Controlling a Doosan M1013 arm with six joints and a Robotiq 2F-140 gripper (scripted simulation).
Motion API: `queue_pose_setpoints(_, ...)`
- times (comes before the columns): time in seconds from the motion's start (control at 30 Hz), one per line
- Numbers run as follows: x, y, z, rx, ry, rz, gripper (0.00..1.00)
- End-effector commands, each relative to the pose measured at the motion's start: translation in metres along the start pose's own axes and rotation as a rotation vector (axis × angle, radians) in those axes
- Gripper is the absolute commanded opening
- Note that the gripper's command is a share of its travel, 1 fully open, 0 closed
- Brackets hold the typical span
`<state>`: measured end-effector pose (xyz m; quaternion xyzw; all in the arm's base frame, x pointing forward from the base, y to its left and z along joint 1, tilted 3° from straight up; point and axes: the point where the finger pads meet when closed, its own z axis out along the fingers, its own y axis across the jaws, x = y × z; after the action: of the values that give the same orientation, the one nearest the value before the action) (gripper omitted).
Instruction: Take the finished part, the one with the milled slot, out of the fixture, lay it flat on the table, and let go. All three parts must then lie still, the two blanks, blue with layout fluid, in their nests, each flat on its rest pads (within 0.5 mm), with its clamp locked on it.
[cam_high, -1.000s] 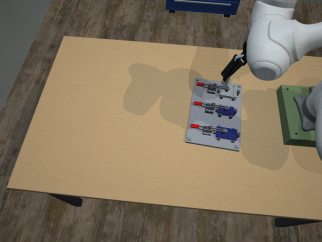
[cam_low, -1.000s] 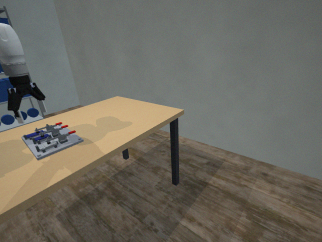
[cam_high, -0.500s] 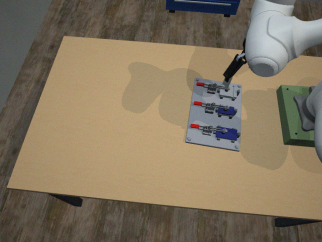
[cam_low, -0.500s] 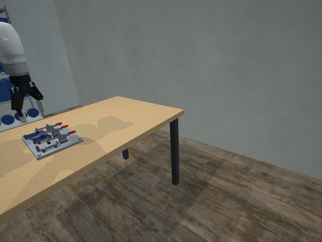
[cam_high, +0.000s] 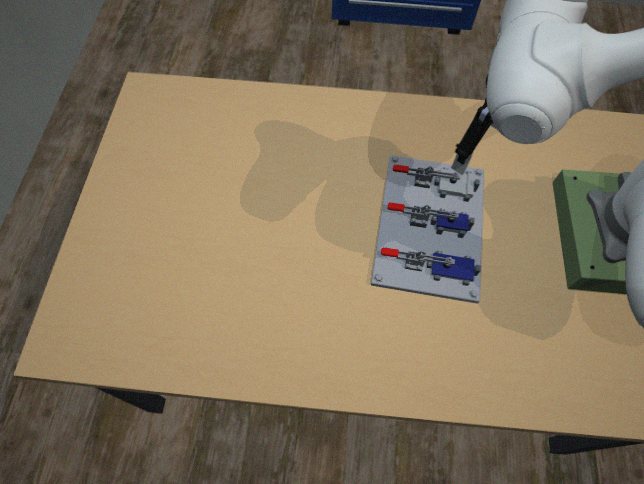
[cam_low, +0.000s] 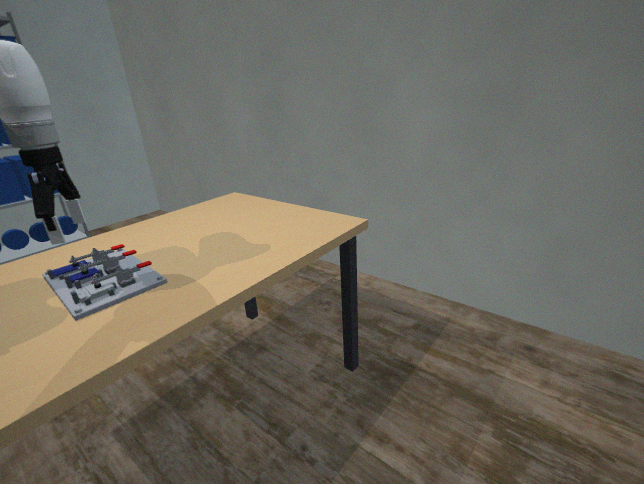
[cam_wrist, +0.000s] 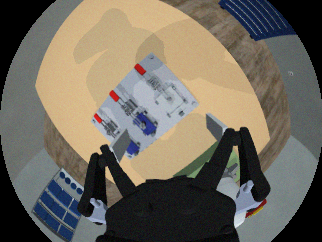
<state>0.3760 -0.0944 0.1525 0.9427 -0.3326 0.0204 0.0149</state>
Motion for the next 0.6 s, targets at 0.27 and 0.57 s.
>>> queue_pose_setpoints(0.27, 0.0052, 0.0074, -0.0066, 0.005, -0.003, -0.214, 1.0)
queue_pose_setpoints(0.57, 0.0052, 0.0074, -0.0066, 0.005, -0.003, -0.214, 1.0)
